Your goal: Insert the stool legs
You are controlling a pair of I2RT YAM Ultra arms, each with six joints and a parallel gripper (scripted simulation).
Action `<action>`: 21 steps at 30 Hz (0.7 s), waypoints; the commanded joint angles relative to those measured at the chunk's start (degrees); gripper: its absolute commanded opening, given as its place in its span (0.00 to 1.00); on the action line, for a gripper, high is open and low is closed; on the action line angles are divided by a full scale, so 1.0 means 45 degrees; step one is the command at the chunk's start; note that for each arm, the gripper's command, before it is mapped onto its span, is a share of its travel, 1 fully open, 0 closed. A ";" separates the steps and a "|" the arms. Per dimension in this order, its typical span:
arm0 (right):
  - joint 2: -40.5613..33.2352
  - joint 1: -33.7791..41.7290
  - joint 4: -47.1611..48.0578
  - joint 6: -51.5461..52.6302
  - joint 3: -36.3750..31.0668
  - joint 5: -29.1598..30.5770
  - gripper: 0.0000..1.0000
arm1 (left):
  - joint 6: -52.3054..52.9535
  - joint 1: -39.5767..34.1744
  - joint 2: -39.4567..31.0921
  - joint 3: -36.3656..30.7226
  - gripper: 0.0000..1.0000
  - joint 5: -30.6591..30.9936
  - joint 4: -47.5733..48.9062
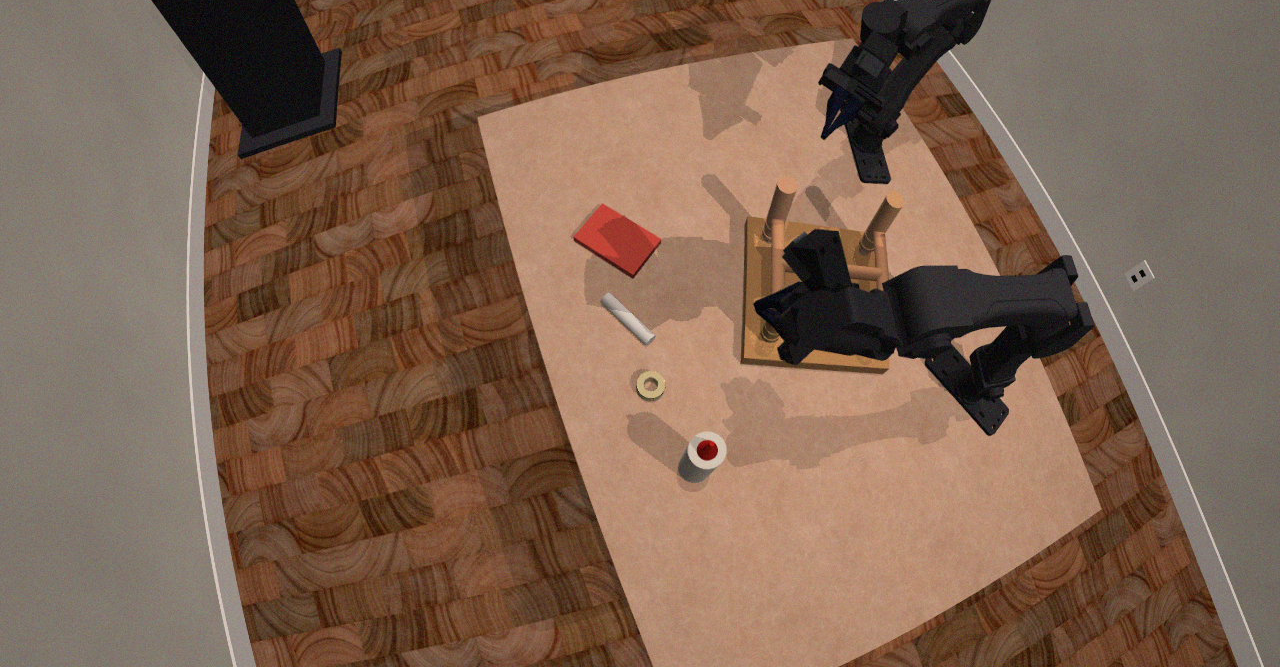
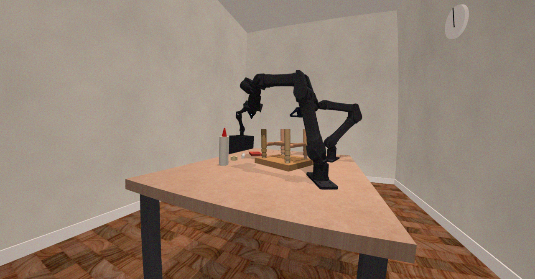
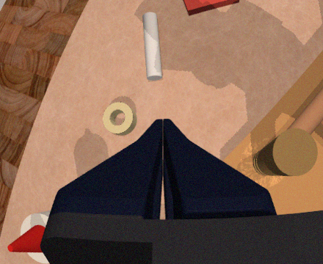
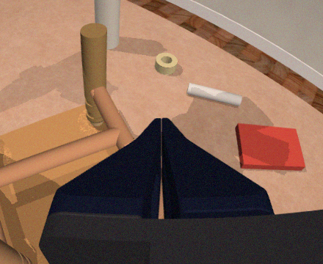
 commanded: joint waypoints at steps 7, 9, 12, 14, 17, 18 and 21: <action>0.0856 -0.1720 0.2051 0.0798 0.1000 0.0912 0.00 | -0.3155 0.1695 -0.2435 -0.2395 0.00 -0.1563 0.3735; 0.0989 -0.2098 0.2235 0.0867 0.1083 0.0986 0.00 | -0.3641 0.1998 -0.2873 -0.3098 0.00 -0.1818 0.4366; 0.1181 -0.2549 0.2480 0.0982 0.1208 0.1116 0.00 | -0.4112 0.2446 -0.3506 -0.3846 0.00 -0.2161 0.5036; 0.1257 -0.2740 0.2563 0.1018 0.1271 0.1144 0.00 | -0.4275 0.2595 -0.3761 -0.4165 0.00 -0.2283 0.5328; 0.1163 -0.2817 0.2538 0.1002 0.1313 0.1079 0.00 | -0.4242 0.2590 -0.3892 -0.4299 0.00 -0.2260 0.5419; 0.1244 -0.2777 0.2496 0.0970 0.1358 0.0880 0.00 | -0.4137 0.2415 -0.3882 -0.4247 0.00 -0.2185 0.5334; 0.0748 -0.2884 0.2485 0.0961 0.1290 0.1153 0.00 | -0.4046 0.2822 -0.3996 -0.3766 0.00 -0.2293 0.5265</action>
